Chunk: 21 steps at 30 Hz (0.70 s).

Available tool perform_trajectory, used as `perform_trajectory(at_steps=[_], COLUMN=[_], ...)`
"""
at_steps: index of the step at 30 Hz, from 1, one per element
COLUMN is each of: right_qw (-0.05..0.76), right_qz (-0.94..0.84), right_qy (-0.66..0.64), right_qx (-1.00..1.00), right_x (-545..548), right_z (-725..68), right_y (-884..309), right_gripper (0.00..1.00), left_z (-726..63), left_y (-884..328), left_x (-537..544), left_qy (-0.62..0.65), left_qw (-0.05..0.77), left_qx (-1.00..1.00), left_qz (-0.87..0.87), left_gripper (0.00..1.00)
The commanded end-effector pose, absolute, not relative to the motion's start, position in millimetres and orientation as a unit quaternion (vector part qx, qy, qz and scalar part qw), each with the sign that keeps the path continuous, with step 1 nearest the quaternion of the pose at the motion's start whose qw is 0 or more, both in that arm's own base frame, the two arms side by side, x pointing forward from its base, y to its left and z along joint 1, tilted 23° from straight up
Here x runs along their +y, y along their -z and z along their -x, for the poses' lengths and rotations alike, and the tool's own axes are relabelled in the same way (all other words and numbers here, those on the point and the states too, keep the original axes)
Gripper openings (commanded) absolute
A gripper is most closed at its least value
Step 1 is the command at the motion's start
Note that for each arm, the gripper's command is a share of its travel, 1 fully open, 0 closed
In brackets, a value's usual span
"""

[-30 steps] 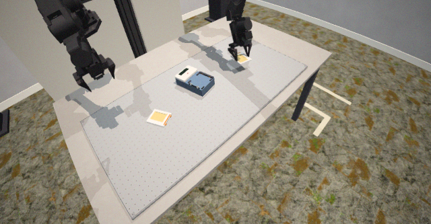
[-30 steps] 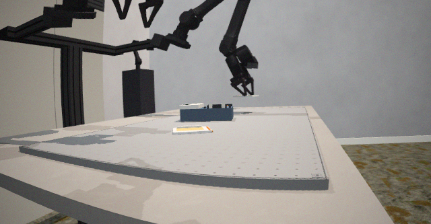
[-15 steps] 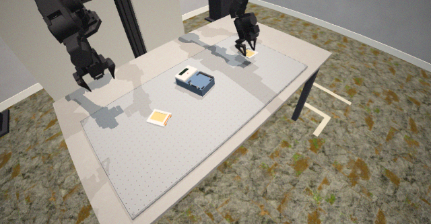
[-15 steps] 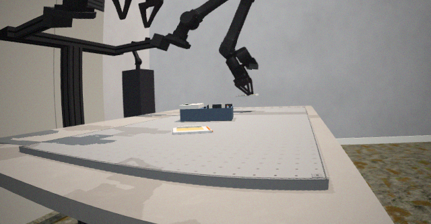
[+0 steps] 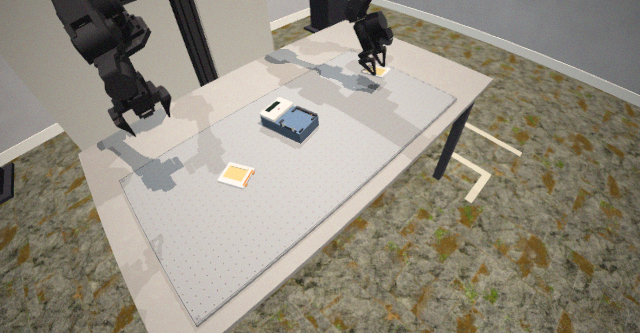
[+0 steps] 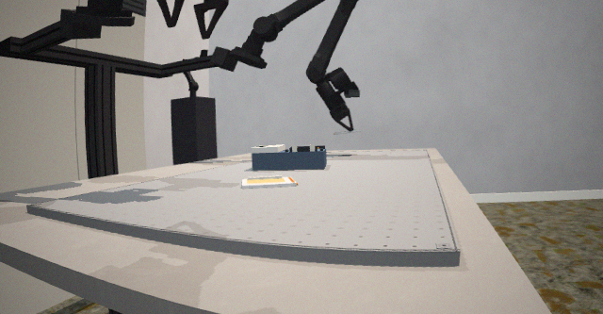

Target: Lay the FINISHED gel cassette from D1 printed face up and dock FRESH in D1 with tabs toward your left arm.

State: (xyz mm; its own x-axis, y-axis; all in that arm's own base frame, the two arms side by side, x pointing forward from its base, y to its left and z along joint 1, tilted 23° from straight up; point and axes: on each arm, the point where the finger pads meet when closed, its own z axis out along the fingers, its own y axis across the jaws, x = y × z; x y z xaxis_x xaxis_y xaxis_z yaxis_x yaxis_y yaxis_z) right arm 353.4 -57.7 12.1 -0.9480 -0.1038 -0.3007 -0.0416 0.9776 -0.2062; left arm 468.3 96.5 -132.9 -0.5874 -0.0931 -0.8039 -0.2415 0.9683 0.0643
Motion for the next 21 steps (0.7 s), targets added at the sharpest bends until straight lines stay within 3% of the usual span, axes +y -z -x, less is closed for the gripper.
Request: perform_trajectory(at_steps=[1, 21], right_qw=[0.174, 0.174], right_qz=[0.04, 0.04], right_qy=[0.101, 0.101], right_qx=[0.979, 0.979], right_x=[-58.8, -58.8], right_z=[-367.5, -367.5], right_y=[-28.6, -28.6], right_gripper=[1.0, 1.0], left_z=[-453.9, -450.6], left_y=[136.0, 135.5], left_x=[107.9, 116.8], left_qy=[-0.089, -0.089], left_qw=[0.441, 0.441], left_qx=[0.888, 0.888], left_qz=[0.095, 0.095], left_gripper=[0.0, 0.0])
